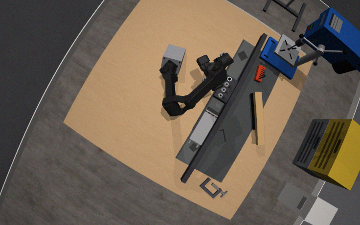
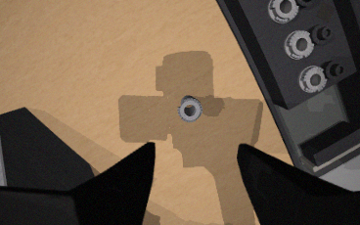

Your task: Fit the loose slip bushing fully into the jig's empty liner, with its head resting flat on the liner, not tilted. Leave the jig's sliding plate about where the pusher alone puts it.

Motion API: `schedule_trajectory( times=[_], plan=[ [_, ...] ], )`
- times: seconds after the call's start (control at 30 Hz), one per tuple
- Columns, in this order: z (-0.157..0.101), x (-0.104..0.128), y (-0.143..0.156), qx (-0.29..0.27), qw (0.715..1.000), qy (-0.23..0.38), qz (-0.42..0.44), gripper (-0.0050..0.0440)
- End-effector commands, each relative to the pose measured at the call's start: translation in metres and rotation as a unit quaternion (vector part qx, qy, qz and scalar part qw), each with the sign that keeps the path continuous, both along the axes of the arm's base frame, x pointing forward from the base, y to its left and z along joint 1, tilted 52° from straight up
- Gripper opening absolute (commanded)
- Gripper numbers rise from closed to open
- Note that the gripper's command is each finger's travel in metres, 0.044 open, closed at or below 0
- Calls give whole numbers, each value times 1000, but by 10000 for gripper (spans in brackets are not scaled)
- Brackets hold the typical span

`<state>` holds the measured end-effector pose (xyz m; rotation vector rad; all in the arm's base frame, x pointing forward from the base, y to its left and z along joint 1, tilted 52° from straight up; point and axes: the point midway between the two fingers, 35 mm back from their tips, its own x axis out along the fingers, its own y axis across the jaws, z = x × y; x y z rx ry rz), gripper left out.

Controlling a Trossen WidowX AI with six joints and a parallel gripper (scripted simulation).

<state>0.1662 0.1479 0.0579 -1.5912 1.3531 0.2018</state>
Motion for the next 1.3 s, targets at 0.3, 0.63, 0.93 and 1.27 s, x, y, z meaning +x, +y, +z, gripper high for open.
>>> schedule_trajectory(
  times=[0.3, 0.63, 0.93, 1.27],
  plan=[
    [1, 5, 3, -27, 999, -12, -25, 257],
    [-35, 23, -42, 75, 952, -208, -210, 440],
    [-36, 23, -42, 73, 953, -207, -209, 440],
    [-46, 28, -52, 69, 955, -202, -206, 440]
  ],
)
